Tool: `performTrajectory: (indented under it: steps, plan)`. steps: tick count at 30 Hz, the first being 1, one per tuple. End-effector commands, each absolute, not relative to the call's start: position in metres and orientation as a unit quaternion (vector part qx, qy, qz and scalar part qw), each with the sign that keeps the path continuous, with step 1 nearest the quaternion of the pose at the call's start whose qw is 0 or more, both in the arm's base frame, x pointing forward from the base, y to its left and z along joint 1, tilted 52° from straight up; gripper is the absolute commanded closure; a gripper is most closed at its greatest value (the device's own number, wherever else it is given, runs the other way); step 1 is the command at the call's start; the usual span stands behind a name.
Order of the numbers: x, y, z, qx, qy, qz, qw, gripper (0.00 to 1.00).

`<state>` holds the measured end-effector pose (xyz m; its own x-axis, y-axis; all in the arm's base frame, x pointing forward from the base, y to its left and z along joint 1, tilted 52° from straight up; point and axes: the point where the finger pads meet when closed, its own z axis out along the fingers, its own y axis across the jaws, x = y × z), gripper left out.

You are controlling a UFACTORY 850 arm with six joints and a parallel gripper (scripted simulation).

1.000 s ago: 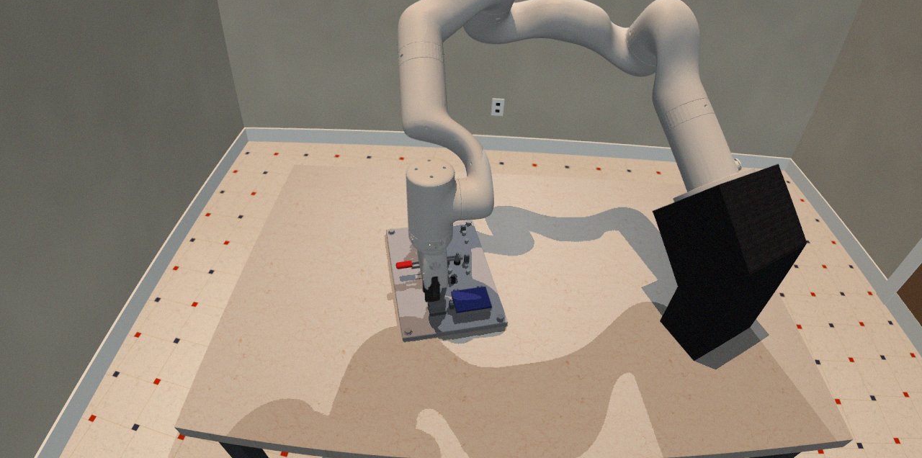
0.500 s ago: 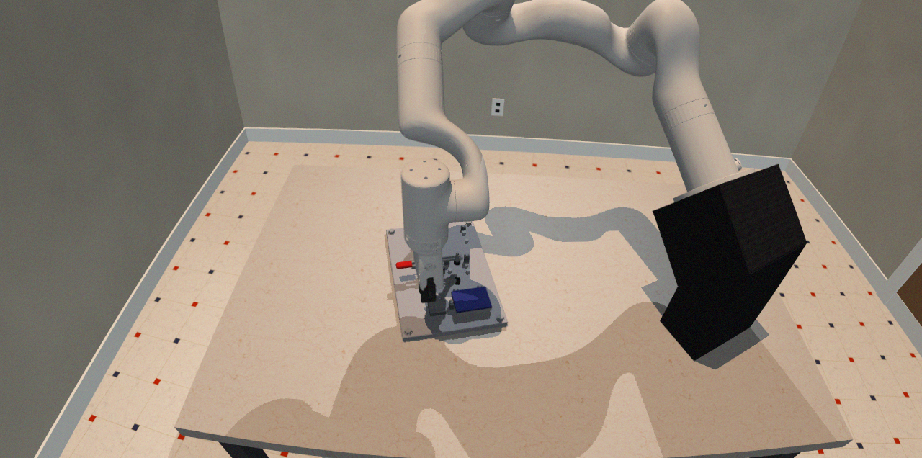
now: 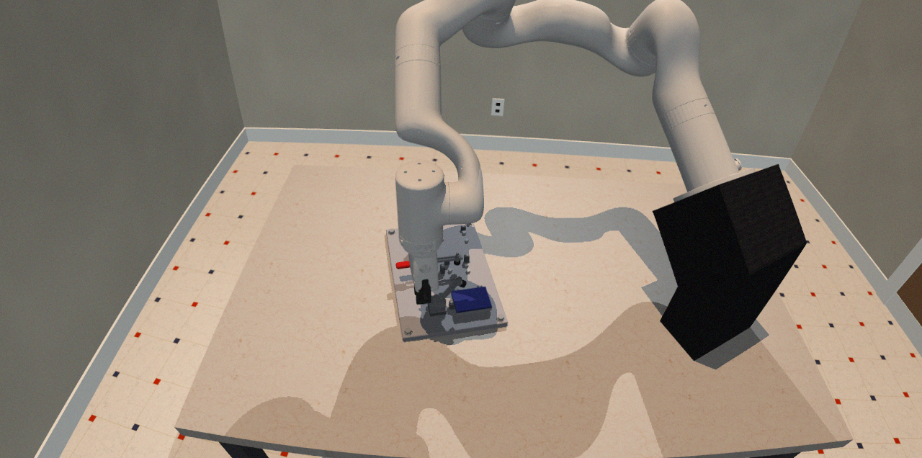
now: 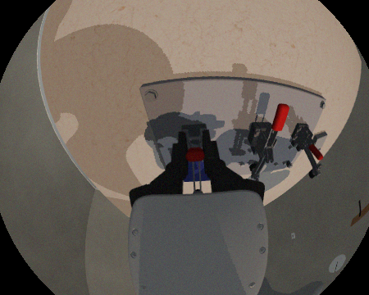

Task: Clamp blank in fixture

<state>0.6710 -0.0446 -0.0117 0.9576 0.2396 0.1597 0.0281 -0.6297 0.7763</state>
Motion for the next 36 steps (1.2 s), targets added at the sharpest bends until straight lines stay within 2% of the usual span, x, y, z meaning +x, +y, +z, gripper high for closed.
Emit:
performTrajectory:
  steps: [1, 36]
  plan:
    - [0.676, -0.044, -0.012, 0.894, 0.075, 0.126, 0.423, 1.00]
    - [0.697, -0.053, -0.019, 0.894, 0.075, 0.126, 0.423, 1.00]
